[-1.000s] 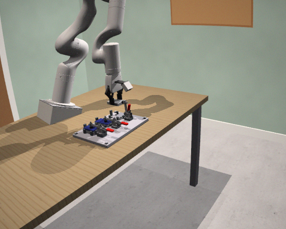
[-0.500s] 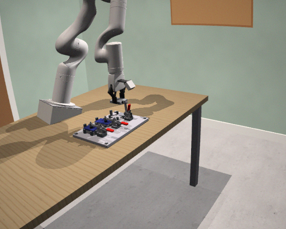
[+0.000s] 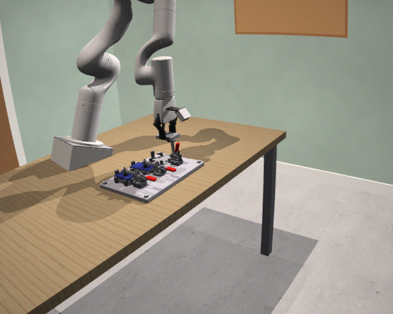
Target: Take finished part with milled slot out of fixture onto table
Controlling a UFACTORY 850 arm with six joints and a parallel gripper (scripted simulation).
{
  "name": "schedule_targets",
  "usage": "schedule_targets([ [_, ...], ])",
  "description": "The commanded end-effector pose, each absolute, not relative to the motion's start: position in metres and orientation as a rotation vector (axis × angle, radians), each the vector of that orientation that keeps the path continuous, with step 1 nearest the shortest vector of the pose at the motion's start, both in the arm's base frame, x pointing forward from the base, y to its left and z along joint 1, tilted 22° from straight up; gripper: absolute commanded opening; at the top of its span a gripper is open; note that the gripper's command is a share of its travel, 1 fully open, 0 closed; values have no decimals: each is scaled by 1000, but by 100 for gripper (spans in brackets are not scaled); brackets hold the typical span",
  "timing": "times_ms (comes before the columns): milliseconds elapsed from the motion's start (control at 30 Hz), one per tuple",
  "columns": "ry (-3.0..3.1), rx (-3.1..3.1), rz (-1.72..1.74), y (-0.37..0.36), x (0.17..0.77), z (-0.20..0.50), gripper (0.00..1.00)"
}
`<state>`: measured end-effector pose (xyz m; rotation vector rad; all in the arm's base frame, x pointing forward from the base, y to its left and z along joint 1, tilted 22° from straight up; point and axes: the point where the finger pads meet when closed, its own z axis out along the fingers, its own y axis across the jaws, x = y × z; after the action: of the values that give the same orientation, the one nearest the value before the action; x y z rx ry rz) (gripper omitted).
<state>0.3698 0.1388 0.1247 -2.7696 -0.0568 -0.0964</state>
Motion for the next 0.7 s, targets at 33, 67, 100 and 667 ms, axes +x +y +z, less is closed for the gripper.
schedule_targets([
  [33, -57, -2770, -97, 152, 370, 130, 0],
  [67, -57, -2770, -97, 154, 370, 131, 0],
  [100, -57, -2770, -97, 156, 370, 132, 0],
  [667, -57, -2770, -97, 183, 368, 142, 0],
])
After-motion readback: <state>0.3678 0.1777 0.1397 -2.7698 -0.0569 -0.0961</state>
